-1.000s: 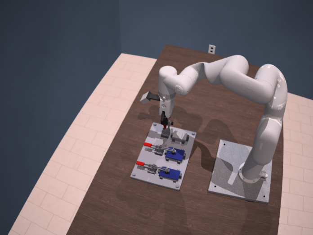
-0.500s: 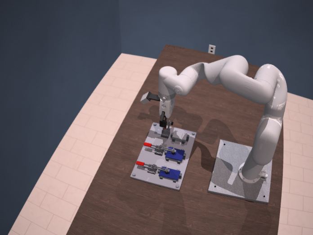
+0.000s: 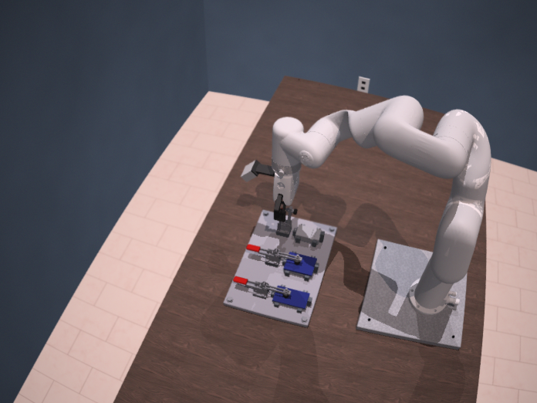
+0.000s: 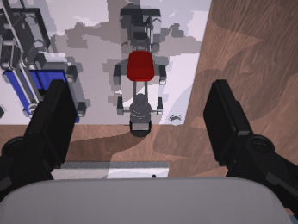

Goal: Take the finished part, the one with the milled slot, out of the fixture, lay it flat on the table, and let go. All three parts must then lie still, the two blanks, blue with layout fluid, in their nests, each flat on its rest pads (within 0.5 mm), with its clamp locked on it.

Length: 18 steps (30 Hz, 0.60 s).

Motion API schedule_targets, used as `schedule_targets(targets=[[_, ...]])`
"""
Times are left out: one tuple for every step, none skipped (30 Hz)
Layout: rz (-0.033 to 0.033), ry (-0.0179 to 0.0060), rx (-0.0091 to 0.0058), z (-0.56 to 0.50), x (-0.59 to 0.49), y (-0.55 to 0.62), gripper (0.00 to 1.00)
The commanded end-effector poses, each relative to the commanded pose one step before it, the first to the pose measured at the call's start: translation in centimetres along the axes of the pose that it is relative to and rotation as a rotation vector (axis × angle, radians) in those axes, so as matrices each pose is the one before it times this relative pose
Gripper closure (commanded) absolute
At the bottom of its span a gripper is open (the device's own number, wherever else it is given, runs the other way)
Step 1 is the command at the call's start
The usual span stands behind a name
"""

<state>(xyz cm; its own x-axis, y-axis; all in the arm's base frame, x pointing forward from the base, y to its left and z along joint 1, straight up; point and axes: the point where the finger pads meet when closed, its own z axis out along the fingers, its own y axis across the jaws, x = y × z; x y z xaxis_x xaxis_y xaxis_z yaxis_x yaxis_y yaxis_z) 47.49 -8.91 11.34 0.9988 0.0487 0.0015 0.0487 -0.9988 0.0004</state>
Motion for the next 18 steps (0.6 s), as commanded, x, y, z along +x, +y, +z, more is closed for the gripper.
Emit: schedule_targets(targets=[[-0.00001,0.00415,-0.00097,-0.087,0.127,0.03,0.0],[0.0,0.0,0.0,0.0,-0.001,0.0,0.0],[0.0,0.0,0.0,0.0,-0.005,0.0,0.0],[0.0,0.0,0.0,0.0,-0.014,0.0,0.0],[0.0,0.0,0.0,0.0,-0.025,0.0,0.0],[0.0,0.0,0.0,0.0,-0.04,0.0,0.0],[0.0,0.0,0.0,0.0,-0.057,0.0,0.0],[0.0,0.0,0.0,0.0,-0.075,0.0,0.0],[0.0,0.0,0.0,0.0,-0.095,-0.001,0.0],[0.0,0.0,0.0,0.0,-0.116,-0.001,0.0],[0.0,0.0,0.0,0.0,-0.137,-0.001,0.0],[0.0,0.0,-0.00001,-0.001,-0.159,-0.001,0.0],[0.0,0.0,0.0,0.0,0.0,0.0,0.0],[0.0,0.0,0.0,0.0,0.0,0.0,0.0],[0.0,0.0,-0.00001,0.0,-0.18,-0.001,0.0],[0.0,0.0,-0.00001,0.0,-0.201,-0.001,0.0],[0.0,0.0,-0.00001,0.0,-0.221,-0.001,0.0],[0.0,0.0,-0.00001,0.0,-0.24,-0.002,0.0]])
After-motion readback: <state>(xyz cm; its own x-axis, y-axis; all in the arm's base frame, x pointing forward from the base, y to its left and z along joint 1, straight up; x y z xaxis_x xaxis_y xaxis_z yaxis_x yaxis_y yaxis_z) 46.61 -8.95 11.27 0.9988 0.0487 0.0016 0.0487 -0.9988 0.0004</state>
